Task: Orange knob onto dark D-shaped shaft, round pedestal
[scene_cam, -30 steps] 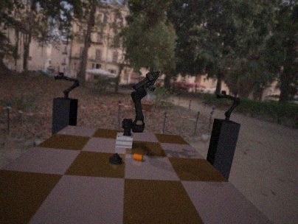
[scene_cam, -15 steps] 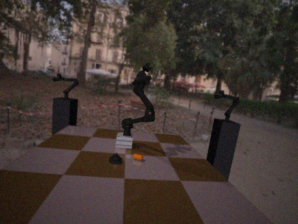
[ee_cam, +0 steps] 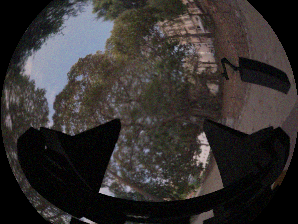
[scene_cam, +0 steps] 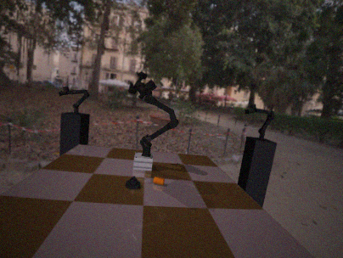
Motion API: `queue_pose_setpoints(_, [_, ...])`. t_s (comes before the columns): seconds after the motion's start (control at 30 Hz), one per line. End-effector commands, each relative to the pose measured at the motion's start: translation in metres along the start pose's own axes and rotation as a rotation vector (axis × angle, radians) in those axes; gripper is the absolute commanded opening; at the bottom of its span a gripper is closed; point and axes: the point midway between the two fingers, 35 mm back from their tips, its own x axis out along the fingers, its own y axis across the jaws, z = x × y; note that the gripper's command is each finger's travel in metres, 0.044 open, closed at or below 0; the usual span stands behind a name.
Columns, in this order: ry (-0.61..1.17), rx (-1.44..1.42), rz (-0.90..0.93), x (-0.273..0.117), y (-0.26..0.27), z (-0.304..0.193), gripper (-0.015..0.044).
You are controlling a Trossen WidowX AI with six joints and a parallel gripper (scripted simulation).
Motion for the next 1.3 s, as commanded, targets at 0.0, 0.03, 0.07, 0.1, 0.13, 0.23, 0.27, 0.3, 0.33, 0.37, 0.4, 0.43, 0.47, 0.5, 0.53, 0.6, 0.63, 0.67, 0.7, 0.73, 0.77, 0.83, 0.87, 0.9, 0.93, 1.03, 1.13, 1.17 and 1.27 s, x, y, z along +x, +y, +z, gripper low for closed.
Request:
queue_pose_setpoints(0.0, [0.241, 0.044, -0.152, -0.001, -0.041, -0.069, 0.0440])
queue_pose_setpoints(0.03, [0.285, 0.059, -0.186, -0.004, -0.049, -0.083, 0.0440])
queue_pose_setpoints(0.07, [0.329, 0.073, -0.220, -0.007, -0.057, -0.097, 0.0440])
queue_pose_setpoints(0.1, [0.374, 0.087, -0.255, -0.011, -0.065, -0.111, 0.0440])
queue_pose_setpoints(0.13, [0.418, 0.100, -0.289, -0.017, -0.072, -0.126, 0.0440])
queue_pose_setpoints(0.23, [0.553, 0.127, -0.391, -0.040, -0.092, -0.168, 0.0440])
queue_pose_setpoints(0.27, [0.599, 0.131, -0.424, -0.049, -0.098, -0.181, 0.0440])
queue_pose_setpoints(0.3, [0.645, 0.133, -0.456, -0.060, -0.104, -0.194, 0.0440])
queue_pose_setpoints(0.33, [0.691, 0.135, -0.488, -0.071, -0.110, -0.207, 0.0440])
queue_pose_setpoints(0.37, [0.736, 0.135, -0.519, -0.083, -0.115, -0.218, 0.0440])
queue_pose_setpoints(0.4, [0.781, 0.134, -0.549, -0.096, -0.119, -0.229, 0.0440])
queue_pose_setpoints(0.43, [0.826, 0.133, -0.579, -0.109, -0.123, -0.240, 0.0440])
queue_pose_setpoints(0.47, [0.870, 0.130, -0.609, -0.123, -0.127, -0.250, 0.0440])
queue_pose_setpoints(0.5, [0.913, 0.126, -0.638, -0.137, -0.131, -0.259, 0.0440])
queue_pose_setpoints(0.53, [0.956, 0.122, -0.668, -0.152, -0.133, -0.268, 0.0440])
queue_pose_setpoints(0.6, [1.037, 0.119, -0.731, -0.181, -0.137, -0.284, 0.0440])
queue_pose_setpoints(0.63, [1.076, 0.115, -0.762, -0.197, -0.139, -0.291, 0.0440])
queue_pose_setpoints(0.67, [1.116, 0.109, -0.793, -0.213, -0.140, -0.298, 0.0440])
queue_pose_setpoints(0.7, [1.154, 0.102, -0.823, -0.229, -0.141, -0.304, 0.0440])
queue_pose_setpoints(0.73, [1.193, 0.094, -0.853, -0.246, -0.142, -0.308, 0.0440])
queue_pose_setpoints(0.77, [1.230, 0.084, -0.883, -0.262, -0.142, -0.313, 0.0440])
queue_pose_setpoints(0.83, [1.304, 0.059, -0.940, -0.296, -0.142, -0.319, 0.0440])
queue_pose_setpoints(0.87, [1.340, 0.044, -0.968, -0.313, -0.142, -0.320, 0.0440])
queue_pose_setpoints(0.9, [1.378, 0.027, -0.991, -0.330, -0.141, -0.321, 0.0440])
queue_pose_setpoints(0.93, [1.416, 0.008, -1.012, -0.348, -0.140, -0.320, 0.0440])
queue_pose_setpoints(1.03, [1.526, -0.057, -1.072, -0.398, -0.135, -0.314, 0.0440])
queue_pose_setpoints(1.13, [1.630, -0.137, -1.123, -0.447, -0.131, -0.301, 0.0440])
queue_pose_setpoints(1.17, [1.660, -0.167, -1.143, -0.463, -0.130, -0.295, 0.0440])
queue_pose_setpoints(1.27, [1.741, -0.264, -1.200, -0.510, -0.128, -0.275, 0.0440])
